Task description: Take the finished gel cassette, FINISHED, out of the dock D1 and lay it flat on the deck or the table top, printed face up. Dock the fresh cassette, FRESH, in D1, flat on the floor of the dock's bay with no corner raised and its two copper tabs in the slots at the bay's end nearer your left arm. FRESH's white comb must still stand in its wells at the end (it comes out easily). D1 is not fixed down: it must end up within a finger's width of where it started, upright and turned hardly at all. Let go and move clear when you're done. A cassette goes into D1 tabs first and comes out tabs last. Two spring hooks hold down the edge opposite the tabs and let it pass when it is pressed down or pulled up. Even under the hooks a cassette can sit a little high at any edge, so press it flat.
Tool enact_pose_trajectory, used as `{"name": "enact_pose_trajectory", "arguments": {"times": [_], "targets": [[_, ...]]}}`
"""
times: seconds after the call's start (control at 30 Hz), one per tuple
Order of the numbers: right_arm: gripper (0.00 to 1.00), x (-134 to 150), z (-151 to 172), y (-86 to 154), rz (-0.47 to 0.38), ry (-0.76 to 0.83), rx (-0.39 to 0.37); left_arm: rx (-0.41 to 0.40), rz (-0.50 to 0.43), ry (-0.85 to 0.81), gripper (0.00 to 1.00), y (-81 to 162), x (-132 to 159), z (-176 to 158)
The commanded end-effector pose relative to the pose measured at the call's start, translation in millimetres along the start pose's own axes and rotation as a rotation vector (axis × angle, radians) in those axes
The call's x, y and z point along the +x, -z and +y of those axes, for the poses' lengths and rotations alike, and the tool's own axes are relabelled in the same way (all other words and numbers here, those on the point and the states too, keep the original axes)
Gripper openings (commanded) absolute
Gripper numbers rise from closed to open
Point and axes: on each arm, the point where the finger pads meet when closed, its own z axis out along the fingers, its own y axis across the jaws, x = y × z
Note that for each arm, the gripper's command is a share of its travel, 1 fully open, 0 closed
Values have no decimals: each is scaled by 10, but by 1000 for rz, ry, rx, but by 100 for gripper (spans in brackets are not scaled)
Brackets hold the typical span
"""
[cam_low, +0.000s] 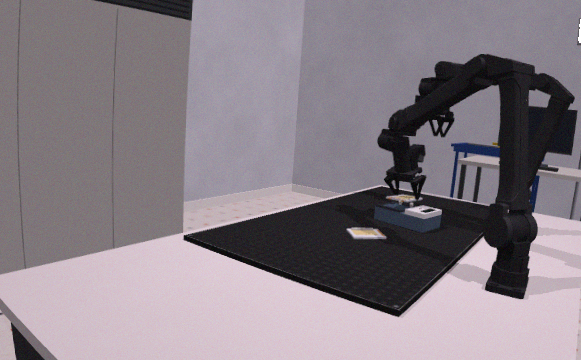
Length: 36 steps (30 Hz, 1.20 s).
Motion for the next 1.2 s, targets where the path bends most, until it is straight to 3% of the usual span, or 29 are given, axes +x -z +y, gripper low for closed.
{"name": "enact_pose_trajectory", "arguments": {"times": [0.0,1.17], "targets": [[100,-136,-12,235,-41,15,7,-52,-18,-8,0,282,-209,213],[100,-136,-12,235,-41,15,7,-52,-18,-8,0,320,-227,204]]}}
